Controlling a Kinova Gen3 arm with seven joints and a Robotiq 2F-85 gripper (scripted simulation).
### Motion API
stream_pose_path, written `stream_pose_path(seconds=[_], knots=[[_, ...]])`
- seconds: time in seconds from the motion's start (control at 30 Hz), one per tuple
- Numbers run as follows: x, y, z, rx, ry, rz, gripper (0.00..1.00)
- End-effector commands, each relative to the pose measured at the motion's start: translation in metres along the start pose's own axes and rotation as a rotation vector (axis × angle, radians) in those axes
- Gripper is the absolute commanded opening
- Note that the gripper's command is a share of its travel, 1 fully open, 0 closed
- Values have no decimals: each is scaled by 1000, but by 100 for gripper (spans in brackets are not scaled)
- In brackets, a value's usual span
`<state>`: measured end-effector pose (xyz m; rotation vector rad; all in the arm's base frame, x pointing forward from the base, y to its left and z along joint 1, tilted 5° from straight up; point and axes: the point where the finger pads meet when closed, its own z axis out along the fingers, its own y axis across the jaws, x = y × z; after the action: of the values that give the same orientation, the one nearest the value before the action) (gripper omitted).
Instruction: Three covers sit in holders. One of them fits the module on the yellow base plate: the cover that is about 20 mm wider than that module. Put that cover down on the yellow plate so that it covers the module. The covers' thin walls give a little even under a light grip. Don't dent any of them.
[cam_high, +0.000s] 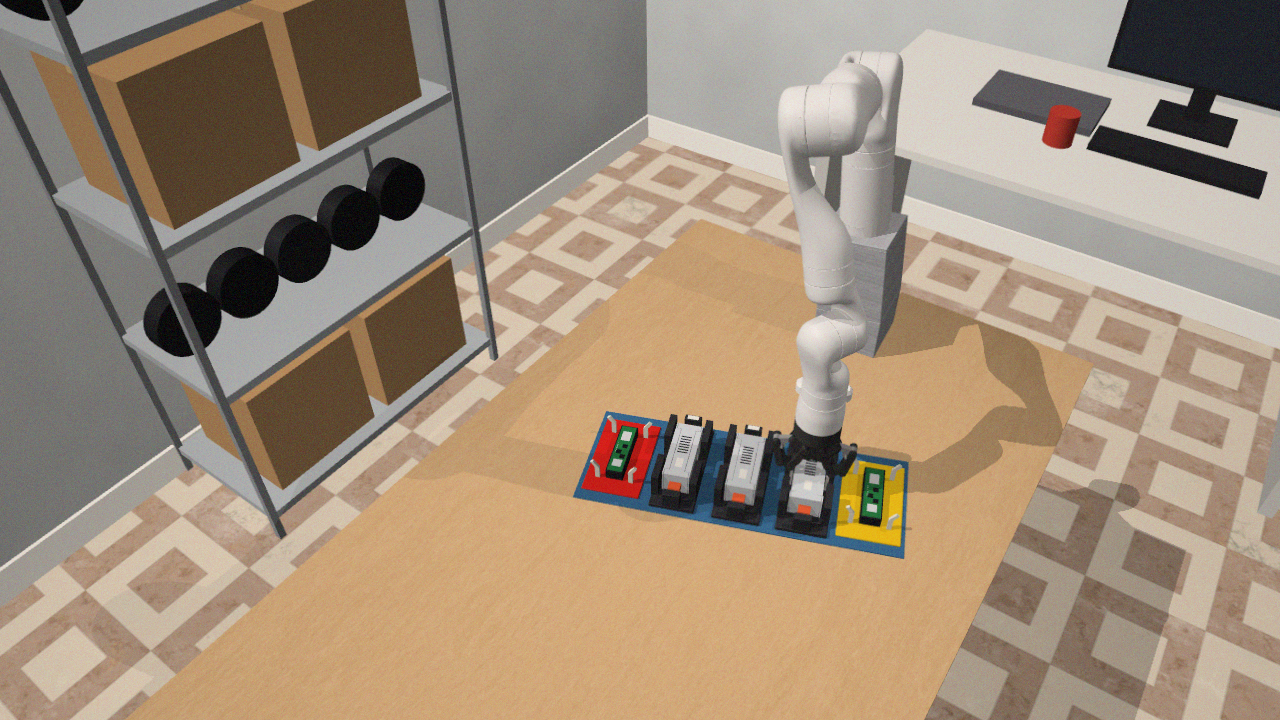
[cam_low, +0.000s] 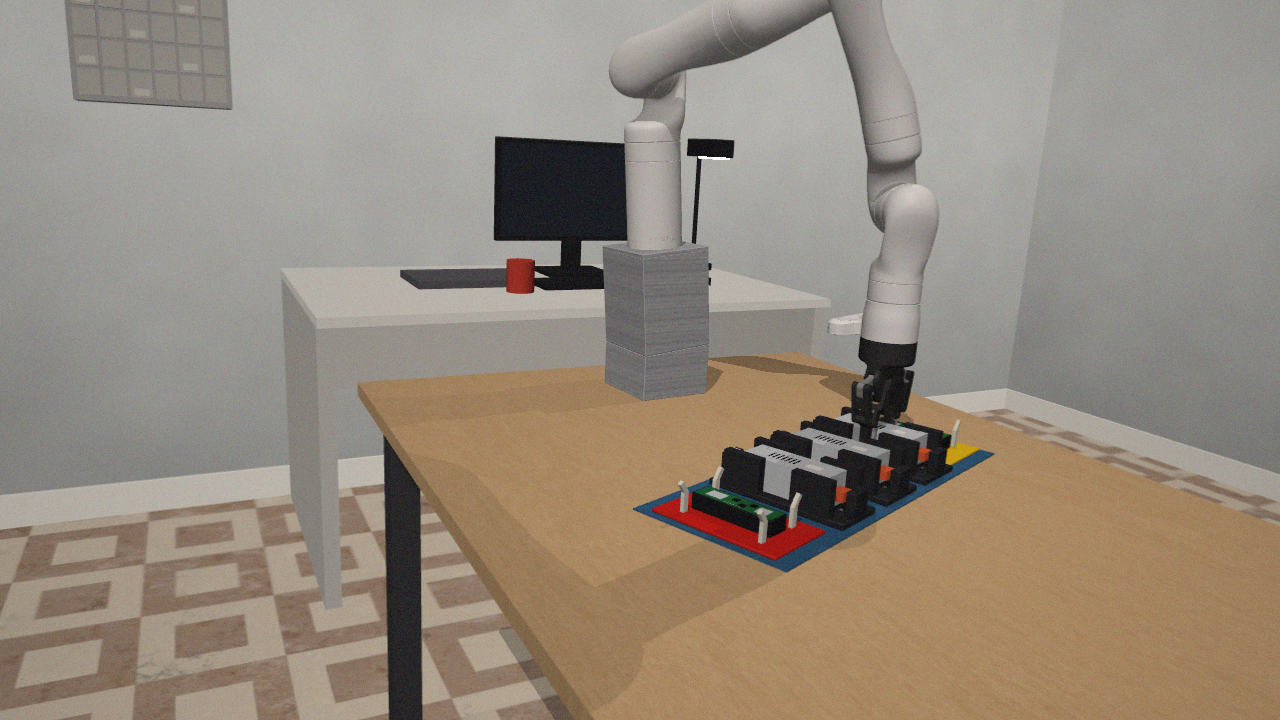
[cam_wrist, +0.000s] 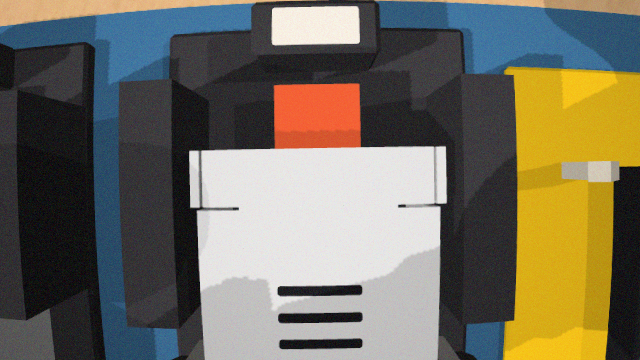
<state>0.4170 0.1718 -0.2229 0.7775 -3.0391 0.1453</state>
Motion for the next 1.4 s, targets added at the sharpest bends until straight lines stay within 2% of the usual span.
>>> stream_pose_path(seconds=[0.0, 0.6, 0.93, 1.17, 1.37], knots=[[-1, 0, -1, 0, -1, 0, 0], [-1, 0, -1, 0, -2, 0, 0], [-1, 0, -31, 0, -2, 0, 0], [-1, 0, -31, 0, -2, 0, 0], [-1, 0, -49, 0, -2, 0, 0]])
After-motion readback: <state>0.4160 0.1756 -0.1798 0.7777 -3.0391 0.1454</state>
